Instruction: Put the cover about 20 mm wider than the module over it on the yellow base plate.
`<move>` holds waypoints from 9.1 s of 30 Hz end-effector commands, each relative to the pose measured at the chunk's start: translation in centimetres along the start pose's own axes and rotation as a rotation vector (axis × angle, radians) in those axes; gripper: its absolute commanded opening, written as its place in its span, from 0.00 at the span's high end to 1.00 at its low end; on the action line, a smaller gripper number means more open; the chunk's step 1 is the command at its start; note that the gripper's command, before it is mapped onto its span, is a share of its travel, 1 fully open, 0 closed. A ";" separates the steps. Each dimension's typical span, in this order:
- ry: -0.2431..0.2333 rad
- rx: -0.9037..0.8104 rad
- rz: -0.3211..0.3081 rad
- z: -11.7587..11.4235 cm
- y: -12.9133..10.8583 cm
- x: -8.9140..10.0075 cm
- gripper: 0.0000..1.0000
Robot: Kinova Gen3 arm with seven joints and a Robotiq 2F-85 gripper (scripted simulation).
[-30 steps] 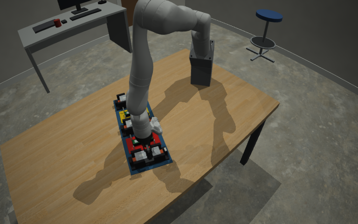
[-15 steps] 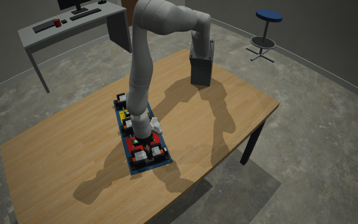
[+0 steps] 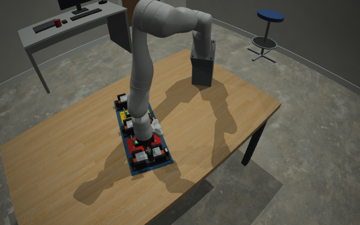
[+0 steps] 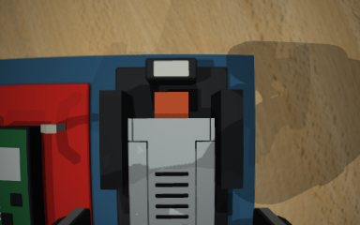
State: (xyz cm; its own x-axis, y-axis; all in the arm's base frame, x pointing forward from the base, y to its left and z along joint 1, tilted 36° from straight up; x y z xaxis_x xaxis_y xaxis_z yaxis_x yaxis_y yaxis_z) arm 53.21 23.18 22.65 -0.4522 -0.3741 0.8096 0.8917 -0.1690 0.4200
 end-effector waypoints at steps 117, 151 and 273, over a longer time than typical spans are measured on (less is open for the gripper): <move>0.000 0.007 -0.008 -0.1 0.5 -3.1 0.00; 0.001 -0.005 -0.004 0.0 0.3 -3.0 0.30; -0.001 0.008 -0.012 -0.1 0.3 8.1 0.00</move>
State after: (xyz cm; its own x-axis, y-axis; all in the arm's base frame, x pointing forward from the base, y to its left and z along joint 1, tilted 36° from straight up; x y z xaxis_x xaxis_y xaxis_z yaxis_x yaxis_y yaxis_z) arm 49.82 19.92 29.35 -0.4625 -0.3704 0.8055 0.8862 -0.1650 0.4329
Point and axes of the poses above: the point where the finger pads meet when closed, its own x axis back along the fingers, its own z axis across the jaws, y = z × x, the point moved 8 cm from there along x, back along the fingers, and after that the axes turned 13 degrees about x, right-handed, at the moved point
